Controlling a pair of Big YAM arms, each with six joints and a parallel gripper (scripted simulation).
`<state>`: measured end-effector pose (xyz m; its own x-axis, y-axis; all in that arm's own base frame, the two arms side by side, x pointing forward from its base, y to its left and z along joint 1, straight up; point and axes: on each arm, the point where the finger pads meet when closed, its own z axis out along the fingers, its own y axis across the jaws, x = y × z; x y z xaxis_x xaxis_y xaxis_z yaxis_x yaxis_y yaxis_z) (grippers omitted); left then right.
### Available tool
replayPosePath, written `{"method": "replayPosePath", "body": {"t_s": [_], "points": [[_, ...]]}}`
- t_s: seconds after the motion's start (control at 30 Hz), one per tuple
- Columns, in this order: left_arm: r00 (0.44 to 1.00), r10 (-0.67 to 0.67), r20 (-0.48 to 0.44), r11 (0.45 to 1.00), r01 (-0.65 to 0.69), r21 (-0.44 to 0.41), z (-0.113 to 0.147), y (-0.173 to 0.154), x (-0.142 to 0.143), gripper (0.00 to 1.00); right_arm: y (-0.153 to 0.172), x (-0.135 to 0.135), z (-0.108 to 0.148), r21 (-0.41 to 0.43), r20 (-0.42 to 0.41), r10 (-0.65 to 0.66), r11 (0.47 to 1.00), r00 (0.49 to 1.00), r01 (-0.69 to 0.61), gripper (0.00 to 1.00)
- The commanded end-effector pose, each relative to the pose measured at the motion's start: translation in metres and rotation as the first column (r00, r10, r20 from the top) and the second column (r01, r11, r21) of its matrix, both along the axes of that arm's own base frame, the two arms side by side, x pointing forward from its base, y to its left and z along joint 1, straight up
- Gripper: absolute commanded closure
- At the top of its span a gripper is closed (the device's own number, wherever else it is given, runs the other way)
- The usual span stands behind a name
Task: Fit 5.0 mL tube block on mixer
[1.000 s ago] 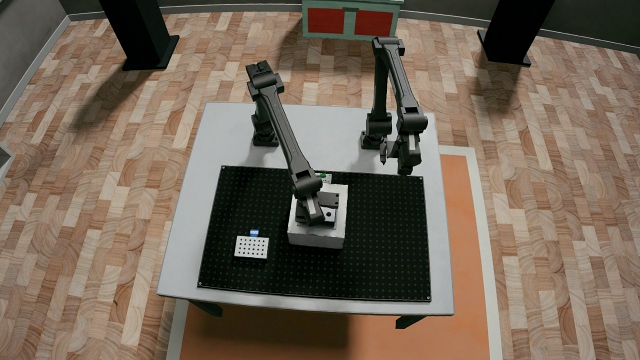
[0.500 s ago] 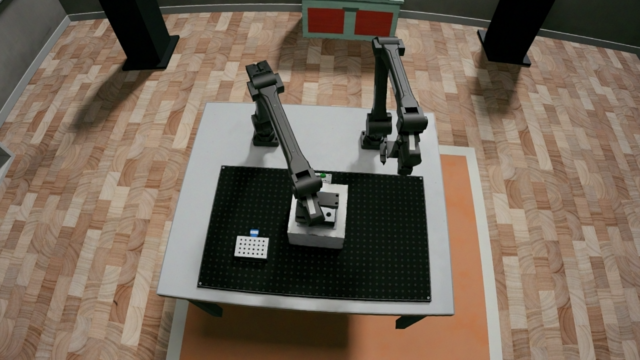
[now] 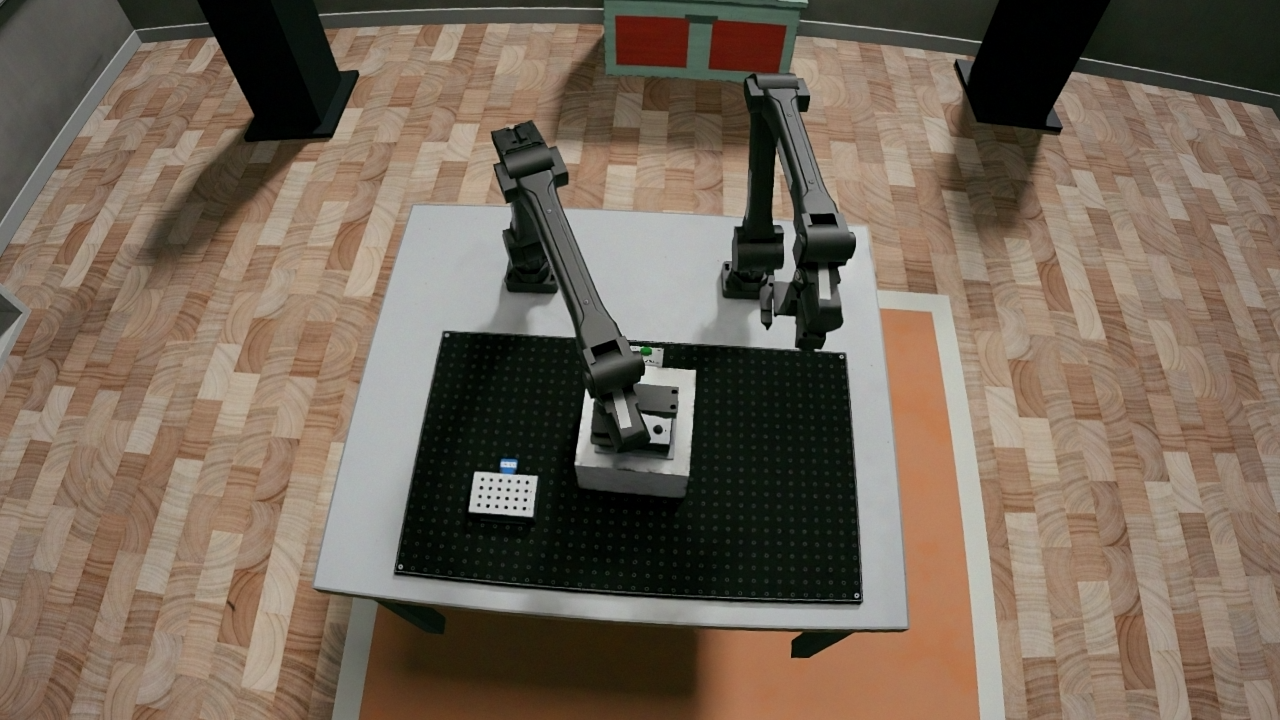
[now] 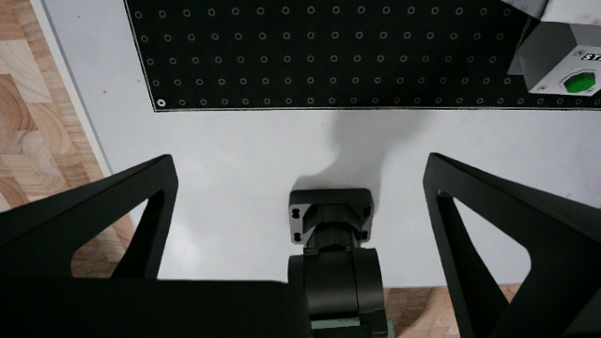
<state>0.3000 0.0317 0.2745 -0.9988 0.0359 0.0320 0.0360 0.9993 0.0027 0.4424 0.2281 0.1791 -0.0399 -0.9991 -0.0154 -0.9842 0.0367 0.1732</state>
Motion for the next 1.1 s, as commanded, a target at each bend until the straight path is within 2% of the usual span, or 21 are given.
{"method": "replayPosePath", "body": {"t_s": [0.0,0.3,1.07], "points": [[0.999,-0.005,0.039,1.000,0.005,0.004,0.010,0.000,0.008,0.00,0.002,0.016,0.028,0.042,0.083,-0.041,0.998,0.996,0.037,1.00],[1.000,-0.005,0.016,1.000,0.005,0.002,0.001,0.000,0.003,0.00,0.002,0.015,0.029,0.044,0.087,-0.044,0.998,0.995,0.040,1.00],[0.998,-0.006,0.057,1.000,0.006,0.007,0.018,0.001,0.012,0.00,0.003,0.014,0.030,0.046,0.093,-0.047,0.998,0.995,0.043,1.00]]}}
